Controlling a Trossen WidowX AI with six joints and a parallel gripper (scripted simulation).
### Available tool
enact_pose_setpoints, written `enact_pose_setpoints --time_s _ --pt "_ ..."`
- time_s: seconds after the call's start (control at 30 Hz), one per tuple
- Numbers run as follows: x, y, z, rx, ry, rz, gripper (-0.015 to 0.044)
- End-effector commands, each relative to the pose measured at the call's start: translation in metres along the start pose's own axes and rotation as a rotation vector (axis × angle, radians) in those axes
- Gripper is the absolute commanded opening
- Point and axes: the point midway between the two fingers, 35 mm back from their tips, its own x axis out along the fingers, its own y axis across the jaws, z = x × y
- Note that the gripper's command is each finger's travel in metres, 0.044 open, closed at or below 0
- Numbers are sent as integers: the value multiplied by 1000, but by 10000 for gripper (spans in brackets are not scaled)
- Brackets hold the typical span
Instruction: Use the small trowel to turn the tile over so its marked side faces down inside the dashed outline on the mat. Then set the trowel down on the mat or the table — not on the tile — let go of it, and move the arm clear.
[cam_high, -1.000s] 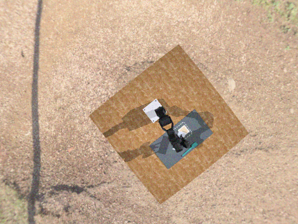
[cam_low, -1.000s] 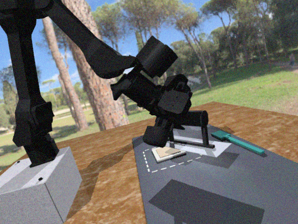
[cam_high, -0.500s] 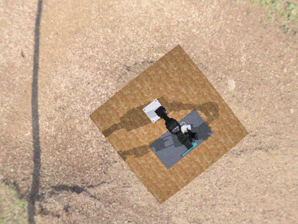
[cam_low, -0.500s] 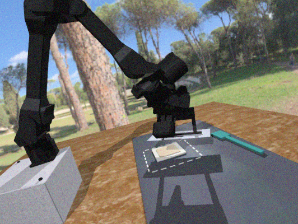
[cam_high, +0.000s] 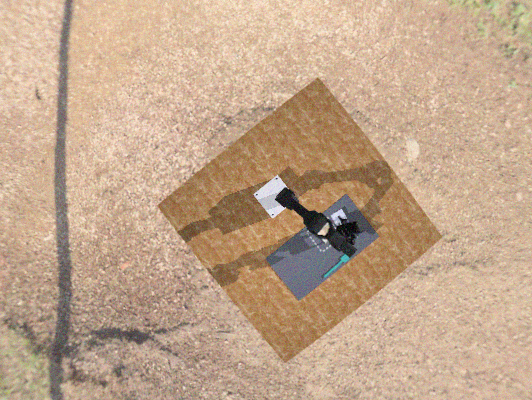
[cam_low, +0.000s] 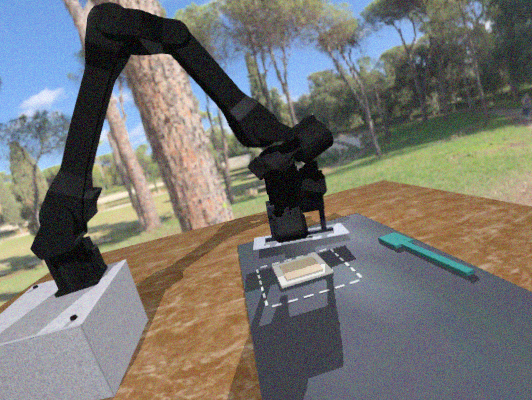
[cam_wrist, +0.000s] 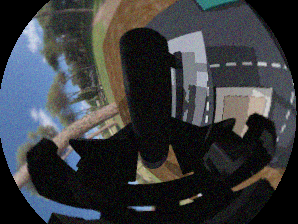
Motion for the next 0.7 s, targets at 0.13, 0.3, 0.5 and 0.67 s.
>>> enact_pose_setpoints --time_s 0.13,0.3,0.5,0.67 --pt "-2 9 4 -28 -4 20 0" --pt "2 4 5 -28 -4 20 0" --pt "8 -3 6 -28 -3 19 0" --pt "13 -9 6 -28 -3 19 0"
